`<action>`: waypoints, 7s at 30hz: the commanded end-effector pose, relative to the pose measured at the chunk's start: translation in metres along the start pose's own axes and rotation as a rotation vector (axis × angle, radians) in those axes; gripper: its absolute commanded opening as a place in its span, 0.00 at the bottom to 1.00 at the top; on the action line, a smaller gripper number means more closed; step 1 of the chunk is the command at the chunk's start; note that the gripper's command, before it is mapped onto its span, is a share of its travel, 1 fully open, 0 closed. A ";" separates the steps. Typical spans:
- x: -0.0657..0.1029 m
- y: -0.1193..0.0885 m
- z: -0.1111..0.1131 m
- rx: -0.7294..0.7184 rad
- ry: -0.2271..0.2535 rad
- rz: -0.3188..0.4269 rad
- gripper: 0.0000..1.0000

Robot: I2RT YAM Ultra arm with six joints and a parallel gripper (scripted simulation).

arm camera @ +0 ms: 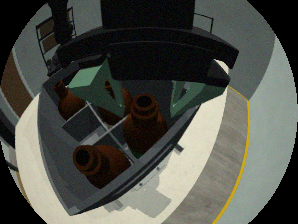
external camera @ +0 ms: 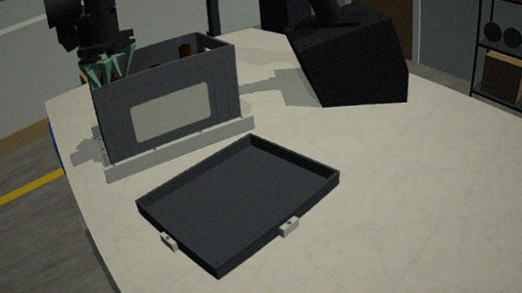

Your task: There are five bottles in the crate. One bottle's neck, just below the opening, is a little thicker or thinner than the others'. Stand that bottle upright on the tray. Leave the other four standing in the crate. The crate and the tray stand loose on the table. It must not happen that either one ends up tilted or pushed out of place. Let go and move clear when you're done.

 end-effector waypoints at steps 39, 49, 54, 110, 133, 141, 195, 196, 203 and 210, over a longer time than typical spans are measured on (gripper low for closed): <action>0.015 0.005 0.003 -0.003 0.039 -0.029 0.61; 0.014 0.004 0.001 -0.002 0.031 -0.026 0.00; 0.014 0.004 0.001 -0.002 0.031 -0.026 0.00; 0.014 0.004 0.001 -0.002 0.031 -0.026 0.00; 0.015 0.004 0.002 -0.003 0.034 -0.028 0.61; 0.015 0.004 0.002 -0.003 0.034 -0.028 0.61; 0.086 -0.002 0.003 0.003 0.020 -0.016 0.61; 0.089 -0.001 0.002 0.002 0.024 -0.019 0.61; 0.091 -0.001 0.002 0.002 0.028 -0.021 0.61; 0.091 -0.001 0.002 0.002 0.028 -0.021 0.61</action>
Point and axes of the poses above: the point where the finger pads meet when closed, its own x axis back along the fingers, its own z axis across the jaws, y = z × x, the point moved 6 cm from there along x, back along the fingers, and after that the axes turned 9 degrees about -x, right-handed, at the moved point
